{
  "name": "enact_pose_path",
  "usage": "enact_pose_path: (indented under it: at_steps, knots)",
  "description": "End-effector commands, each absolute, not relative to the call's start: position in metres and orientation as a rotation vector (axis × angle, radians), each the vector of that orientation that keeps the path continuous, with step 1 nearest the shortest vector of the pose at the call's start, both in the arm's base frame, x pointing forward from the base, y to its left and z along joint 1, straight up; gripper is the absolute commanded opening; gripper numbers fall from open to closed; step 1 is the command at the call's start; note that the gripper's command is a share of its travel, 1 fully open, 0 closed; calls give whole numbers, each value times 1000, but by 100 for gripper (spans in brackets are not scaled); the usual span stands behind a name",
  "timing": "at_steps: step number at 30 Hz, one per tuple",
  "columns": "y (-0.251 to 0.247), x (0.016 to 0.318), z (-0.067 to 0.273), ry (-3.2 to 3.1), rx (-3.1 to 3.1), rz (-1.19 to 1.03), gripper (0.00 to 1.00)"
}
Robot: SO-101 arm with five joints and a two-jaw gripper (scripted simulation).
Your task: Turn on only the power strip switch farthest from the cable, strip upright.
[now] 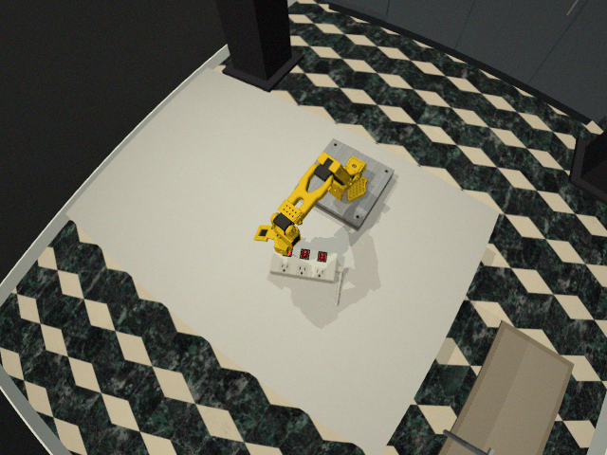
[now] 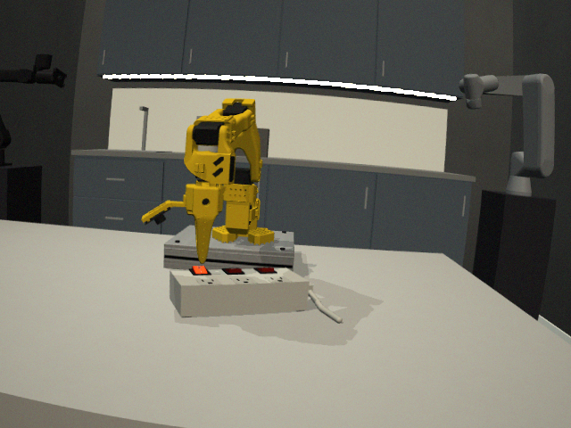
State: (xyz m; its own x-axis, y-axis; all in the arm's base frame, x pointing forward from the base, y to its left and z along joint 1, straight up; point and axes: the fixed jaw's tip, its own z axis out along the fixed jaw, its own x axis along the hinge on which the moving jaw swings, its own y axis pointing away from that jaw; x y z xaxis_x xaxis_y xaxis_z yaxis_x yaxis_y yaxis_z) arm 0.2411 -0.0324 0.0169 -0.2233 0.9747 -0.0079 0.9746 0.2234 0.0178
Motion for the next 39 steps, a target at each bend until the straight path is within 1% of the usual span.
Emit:
enact_pose_path:
  at_steps: [1, 27, 32, 38, 39]
  knots:
    - [-34, 241, 17, 2452, 1967, -2, 0]
    - [-36, 239, 18, 2443, 1979, -2, 0]
    - [-51, 230, 27, 2369, 2066, -1, 0]
    - [-83, 201, 44, 2183, 2259, 0, 0]
    - [-83, 201, 44, 2183, 2259, 0, 0]
